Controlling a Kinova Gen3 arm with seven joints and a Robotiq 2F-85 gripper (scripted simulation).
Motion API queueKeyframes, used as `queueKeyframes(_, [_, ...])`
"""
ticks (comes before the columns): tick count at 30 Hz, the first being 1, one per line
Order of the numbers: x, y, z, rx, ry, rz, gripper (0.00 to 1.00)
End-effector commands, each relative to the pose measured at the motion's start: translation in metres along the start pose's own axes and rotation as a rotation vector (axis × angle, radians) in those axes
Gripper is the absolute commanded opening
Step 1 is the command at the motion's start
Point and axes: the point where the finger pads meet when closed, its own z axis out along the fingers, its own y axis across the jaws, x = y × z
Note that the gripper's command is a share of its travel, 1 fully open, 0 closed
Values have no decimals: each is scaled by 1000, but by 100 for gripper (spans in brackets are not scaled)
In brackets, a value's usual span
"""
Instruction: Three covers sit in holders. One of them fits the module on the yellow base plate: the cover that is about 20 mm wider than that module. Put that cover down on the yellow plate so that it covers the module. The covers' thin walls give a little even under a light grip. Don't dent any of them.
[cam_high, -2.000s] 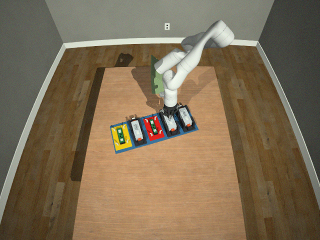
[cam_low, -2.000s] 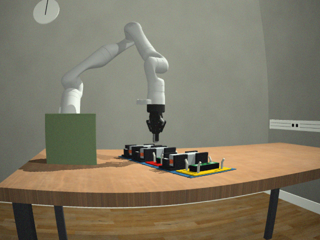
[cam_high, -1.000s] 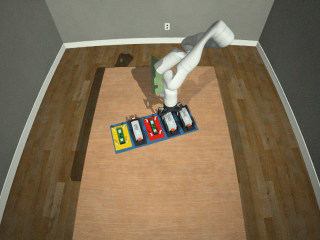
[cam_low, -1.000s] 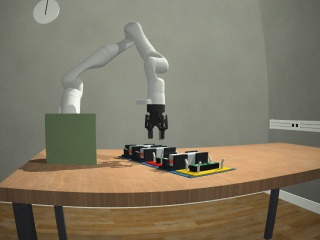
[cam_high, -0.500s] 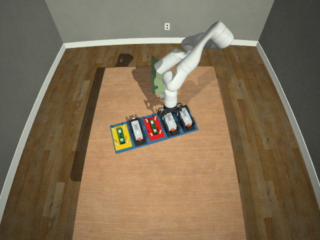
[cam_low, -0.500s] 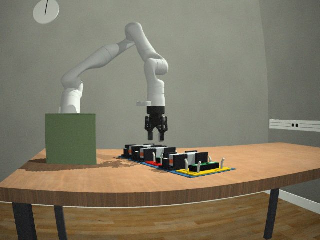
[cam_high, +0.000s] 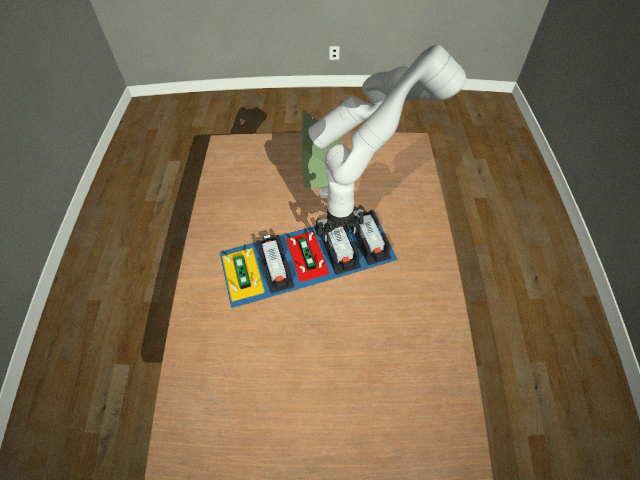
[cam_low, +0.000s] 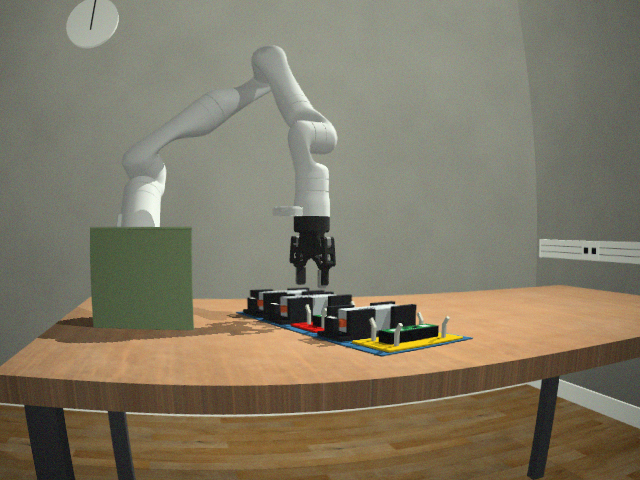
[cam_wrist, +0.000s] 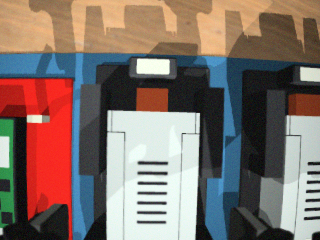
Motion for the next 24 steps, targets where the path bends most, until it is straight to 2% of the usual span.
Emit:
queueKeyframes(1, [0, 0, 3, 1, -1, 0, 100])
queueKeyframes(24, [0, 0, 14, 1, -1, 0, 100])
